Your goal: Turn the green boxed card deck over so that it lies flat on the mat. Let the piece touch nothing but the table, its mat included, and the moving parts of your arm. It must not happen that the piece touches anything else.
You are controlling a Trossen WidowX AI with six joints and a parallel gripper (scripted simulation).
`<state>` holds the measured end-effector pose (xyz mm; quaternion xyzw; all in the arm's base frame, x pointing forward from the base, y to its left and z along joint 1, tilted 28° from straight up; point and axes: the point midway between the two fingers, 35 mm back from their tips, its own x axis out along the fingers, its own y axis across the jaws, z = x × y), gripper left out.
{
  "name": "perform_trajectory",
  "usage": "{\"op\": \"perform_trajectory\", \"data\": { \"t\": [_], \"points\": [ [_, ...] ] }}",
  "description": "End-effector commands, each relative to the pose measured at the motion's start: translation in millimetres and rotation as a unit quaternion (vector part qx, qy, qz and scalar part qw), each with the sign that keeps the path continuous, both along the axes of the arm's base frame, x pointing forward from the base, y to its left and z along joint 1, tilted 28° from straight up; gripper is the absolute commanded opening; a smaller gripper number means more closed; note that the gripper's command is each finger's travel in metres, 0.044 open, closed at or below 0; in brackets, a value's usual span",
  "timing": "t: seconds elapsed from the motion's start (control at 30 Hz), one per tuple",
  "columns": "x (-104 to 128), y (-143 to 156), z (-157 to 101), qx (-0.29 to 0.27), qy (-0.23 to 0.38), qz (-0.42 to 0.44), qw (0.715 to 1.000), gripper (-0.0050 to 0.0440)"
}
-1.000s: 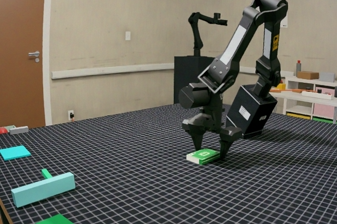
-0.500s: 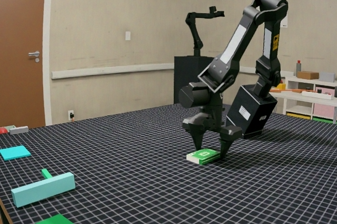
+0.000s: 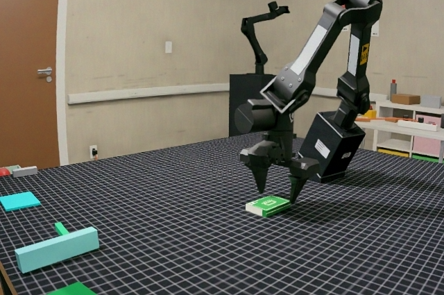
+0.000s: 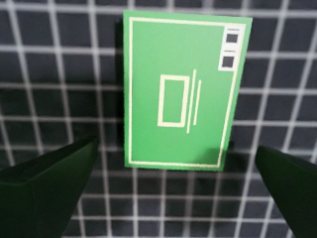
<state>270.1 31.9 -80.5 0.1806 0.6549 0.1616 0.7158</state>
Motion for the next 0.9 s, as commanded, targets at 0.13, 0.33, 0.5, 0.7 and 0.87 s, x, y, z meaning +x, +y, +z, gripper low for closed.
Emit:
{"op": "perform_trajectory", "data": {
  "t": [0.13, 0.33, 0.5, 0.7, 0.87],
  "points": [
    [8, -10, 21, -0.004, -0.019, -0.001, 1.000, 0.0440],
    [7, -15, 32, -0.004, -0.019, -0.001, 1.000, 0.0440],
    [6, -18, 36, -0.004, -0.019, -0.001, 1.000, 0.0440],
    [5, -22, 44, -0.005, -0.019, -0.001, 1.000, 0.0440],
    [5, -24, 47, -0.005, -0.019, -0.001, 1.000, 0.0440]
  ]
}}
